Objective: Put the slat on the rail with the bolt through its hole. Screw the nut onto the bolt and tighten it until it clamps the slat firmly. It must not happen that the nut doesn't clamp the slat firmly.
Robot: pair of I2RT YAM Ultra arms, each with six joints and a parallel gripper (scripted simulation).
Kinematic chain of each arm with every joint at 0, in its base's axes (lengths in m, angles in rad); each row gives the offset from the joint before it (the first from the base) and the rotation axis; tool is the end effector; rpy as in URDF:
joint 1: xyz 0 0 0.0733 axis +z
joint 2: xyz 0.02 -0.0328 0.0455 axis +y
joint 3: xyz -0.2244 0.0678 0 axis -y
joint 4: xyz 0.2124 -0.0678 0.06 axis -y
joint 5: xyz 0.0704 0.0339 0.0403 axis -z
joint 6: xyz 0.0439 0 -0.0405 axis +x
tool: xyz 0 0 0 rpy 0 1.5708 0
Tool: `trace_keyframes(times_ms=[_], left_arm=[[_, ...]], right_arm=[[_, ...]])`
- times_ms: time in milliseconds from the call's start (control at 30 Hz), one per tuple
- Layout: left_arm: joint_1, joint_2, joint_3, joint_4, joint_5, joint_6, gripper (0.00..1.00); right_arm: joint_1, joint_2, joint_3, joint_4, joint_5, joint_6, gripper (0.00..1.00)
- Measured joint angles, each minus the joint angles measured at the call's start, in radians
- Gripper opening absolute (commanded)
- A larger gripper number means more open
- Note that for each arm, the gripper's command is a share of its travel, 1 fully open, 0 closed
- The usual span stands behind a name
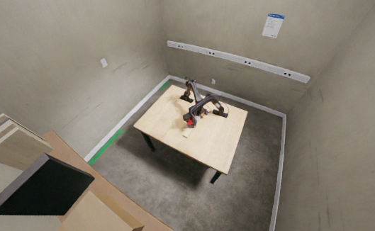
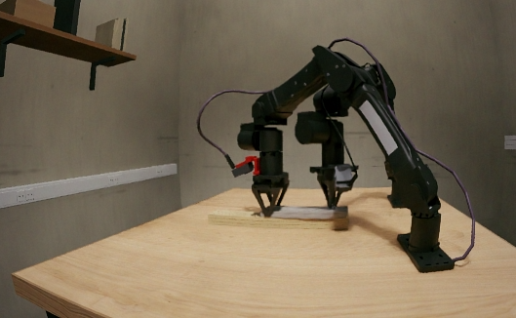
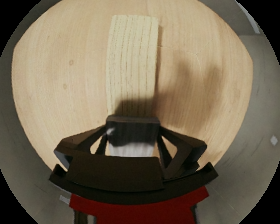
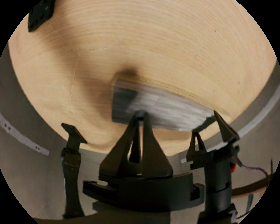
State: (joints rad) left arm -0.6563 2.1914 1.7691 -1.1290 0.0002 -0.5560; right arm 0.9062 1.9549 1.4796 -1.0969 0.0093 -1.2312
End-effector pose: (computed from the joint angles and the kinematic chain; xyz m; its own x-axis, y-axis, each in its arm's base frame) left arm 0.2945 -0.2254 0.1547 -0.9948 0.1000 -0.0164 0.1002 0.9949 -0.0105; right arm 0.1968 0.2524 0.1687 0.5367 -0.8437 0.0092 -0.8437 -0.5368 -0.0018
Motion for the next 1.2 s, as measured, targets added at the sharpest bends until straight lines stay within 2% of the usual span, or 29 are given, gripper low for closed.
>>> trace_keyframes(times_ms=[433, 600, 1200], left_arm=[[0.0, 0.0, 0.0, 0.0, 0.0, 0.0, 0.72], [0.0, 0.0, 0.0, 0.0, 0.0, 0.0, 0.72], [0.0, 0.0, 0.0, 0.0, 0.0, 0.0, 0.72]], right_arm=[[0.0, 0.0, 0.0, 0.0, 0.0, 0.004, 0.11], [0.0, 0.0, 0.0, 0.0, 0.0, 0.065, 0.11], [0.0, 0.0, 0.0, -0.001, -0.002, 0.631, 0.11]])
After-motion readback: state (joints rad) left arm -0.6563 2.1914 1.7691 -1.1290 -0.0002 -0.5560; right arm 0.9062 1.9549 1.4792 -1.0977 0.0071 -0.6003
